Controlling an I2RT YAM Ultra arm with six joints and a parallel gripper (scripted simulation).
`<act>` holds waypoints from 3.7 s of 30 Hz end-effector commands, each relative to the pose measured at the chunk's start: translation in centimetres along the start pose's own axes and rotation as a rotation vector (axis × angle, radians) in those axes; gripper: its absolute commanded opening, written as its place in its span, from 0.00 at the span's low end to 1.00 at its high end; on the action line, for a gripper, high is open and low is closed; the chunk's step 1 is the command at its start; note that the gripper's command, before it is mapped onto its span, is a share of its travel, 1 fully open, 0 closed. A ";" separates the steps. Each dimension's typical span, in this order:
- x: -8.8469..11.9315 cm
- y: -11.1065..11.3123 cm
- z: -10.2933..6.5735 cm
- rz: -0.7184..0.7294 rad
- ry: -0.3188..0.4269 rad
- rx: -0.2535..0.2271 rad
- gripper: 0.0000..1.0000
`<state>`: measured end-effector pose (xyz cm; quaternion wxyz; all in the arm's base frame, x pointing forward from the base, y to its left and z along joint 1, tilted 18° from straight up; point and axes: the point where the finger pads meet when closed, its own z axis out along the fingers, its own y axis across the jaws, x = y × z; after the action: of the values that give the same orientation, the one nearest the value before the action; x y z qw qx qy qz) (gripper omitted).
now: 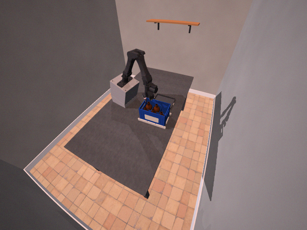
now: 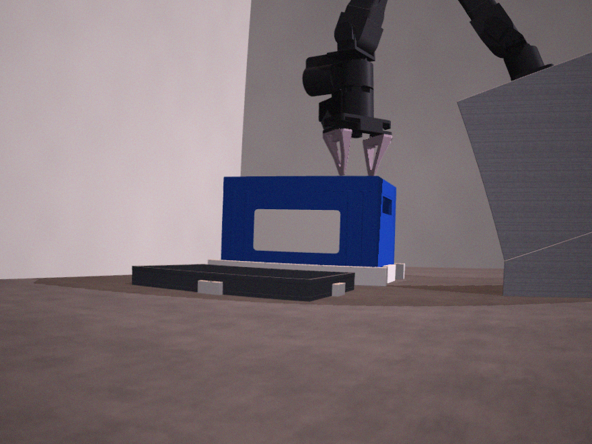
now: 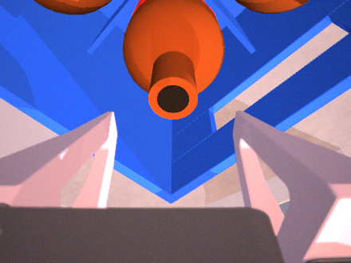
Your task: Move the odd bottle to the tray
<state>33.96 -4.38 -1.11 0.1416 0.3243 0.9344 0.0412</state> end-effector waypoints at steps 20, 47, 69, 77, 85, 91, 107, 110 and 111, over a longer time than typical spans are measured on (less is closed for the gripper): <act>-1.6 0.5 -0.7 0.001 -0.033 -0.004 0.61; -1.8 0.5 -0.7 0.001 -0.037 -0.006 0.61; -1.8 0.5 -0.7 0.001 -0.039 -0.007 0.61; -1.0 0.0 -0.7 0.003 -0.036 -0.004 0.61; -1.5 0.1 -0.9 0.005 -0.050 -0.011 0.61; -1.5 0.1 -0.9 0.005 -0.050 -0.011 0.61; -1.5 0.1 -0.9 0.005 -0.049 -0.011 0.61; -1.5 0.1 -0.9 0.005 -0.049 -0.011 0.61; -1.5 0.1 -0.9 0.005 -0.049 -0.011 0.61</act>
<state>34.22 -4.42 -1.08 0.1427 0.3232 0.9346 0.0412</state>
